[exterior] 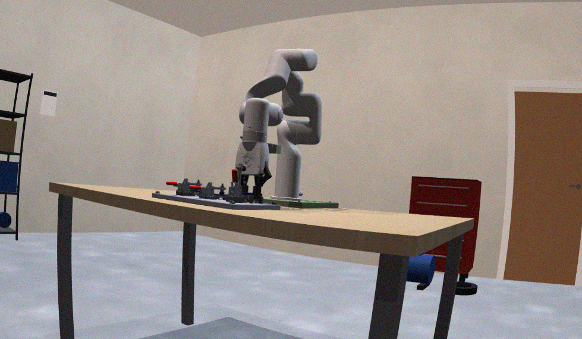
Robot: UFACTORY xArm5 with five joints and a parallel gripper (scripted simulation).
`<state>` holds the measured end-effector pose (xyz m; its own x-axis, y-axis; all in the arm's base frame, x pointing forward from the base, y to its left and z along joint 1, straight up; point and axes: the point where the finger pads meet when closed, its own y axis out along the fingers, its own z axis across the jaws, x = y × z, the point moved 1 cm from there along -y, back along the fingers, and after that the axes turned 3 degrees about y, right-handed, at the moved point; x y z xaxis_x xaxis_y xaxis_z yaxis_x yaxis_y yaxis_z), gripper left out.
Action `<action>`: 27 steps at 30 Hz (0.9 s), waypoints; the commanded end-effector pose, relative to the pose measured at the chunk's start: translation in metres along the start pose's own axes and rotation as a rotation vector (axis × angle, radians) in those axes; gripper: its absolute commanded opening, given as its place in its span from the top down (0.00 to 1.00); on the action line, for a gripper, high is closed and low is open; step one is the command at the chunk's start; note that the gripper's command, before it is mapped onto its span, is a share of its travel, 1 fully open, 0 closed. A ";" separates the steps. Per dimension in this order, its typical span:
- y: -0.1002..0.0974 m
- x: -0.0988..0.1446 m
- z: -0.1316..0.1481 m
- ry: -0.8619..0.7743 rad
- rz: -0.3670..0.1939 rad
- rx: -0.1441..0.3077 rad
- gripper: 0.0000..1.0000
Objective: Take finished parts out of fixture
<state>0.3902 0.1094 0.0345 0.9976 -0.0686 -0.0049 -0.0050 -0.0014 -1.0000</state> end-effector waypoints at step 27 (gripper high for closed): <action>-0.027 0.001 0.001 0.000 -0.004 0.001 1.00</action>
<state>0.3904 0.1096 0.0591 0.9976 -0.0686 -0.0043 -0.0043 -0.0012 -1.0000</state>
